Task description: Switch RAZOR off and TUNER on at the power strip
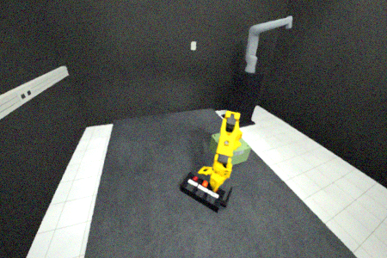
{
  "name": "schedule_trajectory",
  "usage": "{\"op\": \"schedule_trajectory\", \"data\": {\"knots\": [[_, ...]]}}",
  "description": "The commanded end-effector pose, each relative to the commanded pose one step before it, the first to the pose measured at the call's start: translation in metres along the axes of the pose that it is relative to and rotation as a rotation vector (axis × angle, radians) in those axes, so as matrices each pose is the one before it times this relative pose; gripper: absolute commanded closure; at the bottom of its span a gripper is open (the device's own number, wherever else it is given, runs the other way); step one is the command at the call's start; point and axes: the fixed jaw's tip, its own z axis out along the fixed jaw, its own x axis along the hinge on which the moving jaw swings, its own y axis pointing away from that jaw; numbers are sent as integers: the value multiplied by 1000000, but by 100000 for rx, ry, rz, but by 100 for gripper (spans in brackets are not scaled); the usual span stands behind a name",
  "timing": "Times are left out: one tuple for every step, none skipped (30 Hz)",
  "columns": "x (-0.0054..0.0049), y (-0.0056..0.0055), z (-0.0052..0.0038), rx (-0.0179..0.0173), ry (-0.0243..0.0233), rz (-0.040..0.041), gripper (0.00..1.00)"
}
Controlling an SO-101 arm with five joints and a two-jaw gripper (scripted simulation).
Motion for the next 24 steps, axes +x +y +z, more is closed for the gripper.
{"op": "schedule_trajectory", "data": {"knots": [[-6851, -10462, 14724, 4922, -2025, 214, 100], [-77, -204, 356, 1, 0, -1, 100], [-92, -249, 432, -1, 0, -1, 100], [-105, -281, 483, 1, 0, -2, 100], [-108, -291, 498, -1, 0, -2, 100], [-107, -284, 480, 1, 0, -2, 100], [-94, -254, 427, -1, 0, -1, 100], [-79, -210, 350, 1, 0, -1, 100], [-56, -152, 253, -1, 0, -1, 100], [-35, -94, 154, 1, 0, -1, 100], [-14, -39, 65, -1, 0, 0, 100], [-3, -7, 11, 1, 0, 0, 100], [0, 0, 0, 0, 0, 0, 100], [0, 0, 0, 0, 0, 0, 100], [-2, -6, 10, -1, 0, 0, 100], [-16, -43, 68, 1, 0, -1, 100], [-34, -98, 156, -1, 0, -1, 100], [-58, -165, 259, 1, 0, -2, 100], [-79, -225, 355, -1, 0, -3, 100], [-99, -279, 434, 1, 0, -4, 100], [-109, -311, 482, -1, 0, -4, 100], [-115, -326, 499, 1, 0, -5, 100], [-110, -314, 479, -1, 0, -4, 100], [-101, -284, 428, 1, 0, -4, 100]]}}
